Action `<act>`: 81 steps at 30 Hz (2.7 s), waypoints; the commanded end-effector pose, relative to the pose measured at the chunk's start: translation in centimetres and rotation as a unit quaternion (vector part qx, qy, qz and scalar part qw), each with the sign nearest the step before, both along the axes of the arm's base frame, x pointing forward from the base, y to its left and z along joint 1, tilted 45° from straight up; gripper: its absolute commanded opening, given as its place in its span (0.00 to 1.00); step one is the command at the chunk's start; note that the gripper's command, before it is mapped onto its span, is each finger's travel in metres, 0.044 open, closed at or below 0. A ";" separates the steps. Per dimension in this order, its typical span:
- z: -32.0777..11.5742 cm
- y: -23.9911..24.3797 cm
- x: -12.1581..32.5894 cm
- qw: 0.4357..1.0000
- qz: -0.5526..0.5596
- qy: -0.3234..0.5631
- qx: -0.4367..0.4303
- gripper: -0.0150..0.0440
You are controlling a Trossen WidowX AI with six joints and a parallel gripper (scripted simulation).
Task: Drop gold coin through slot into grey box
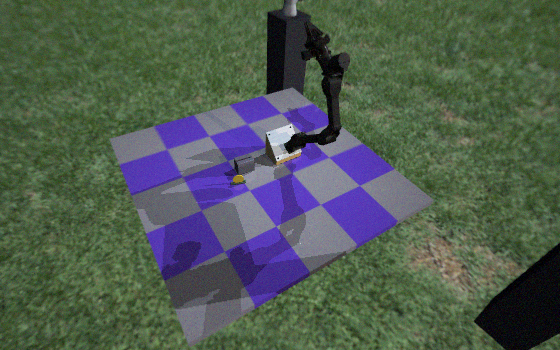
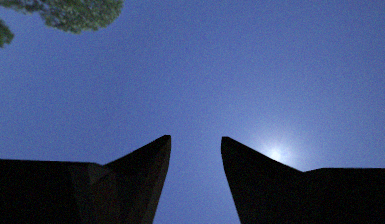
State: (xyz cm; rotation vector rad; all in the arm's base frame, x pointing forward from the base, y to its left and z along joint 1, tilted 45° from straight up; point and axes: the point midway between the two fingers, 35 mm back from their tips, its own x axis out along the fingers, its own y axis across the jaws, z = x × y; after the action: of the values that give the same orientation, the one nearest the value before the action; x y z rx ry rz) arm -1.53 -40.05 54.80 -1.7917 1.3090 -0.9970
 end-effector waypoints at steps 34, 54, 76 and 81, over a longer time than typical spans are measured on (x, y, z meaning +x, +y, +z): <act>-36.7 12.6 35.5 0.499 0.039 -0.275 0.821 0.53; -44.5 32.4 37.4 0.220 -0.375 -0.155 0.887 0.53; -48.0 36.2 37.4 0.219 -0.374 -0.154 0.888 0.53; -48.6 36.7 37.5 0.219 -0.374 -0.154 0.888 0.53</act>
State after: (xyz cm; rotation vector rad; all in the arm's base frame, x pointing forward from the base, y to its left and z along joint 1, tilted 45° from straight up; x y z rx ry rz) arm 35.97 -3.84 6.65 0.9233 1.5059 0.2928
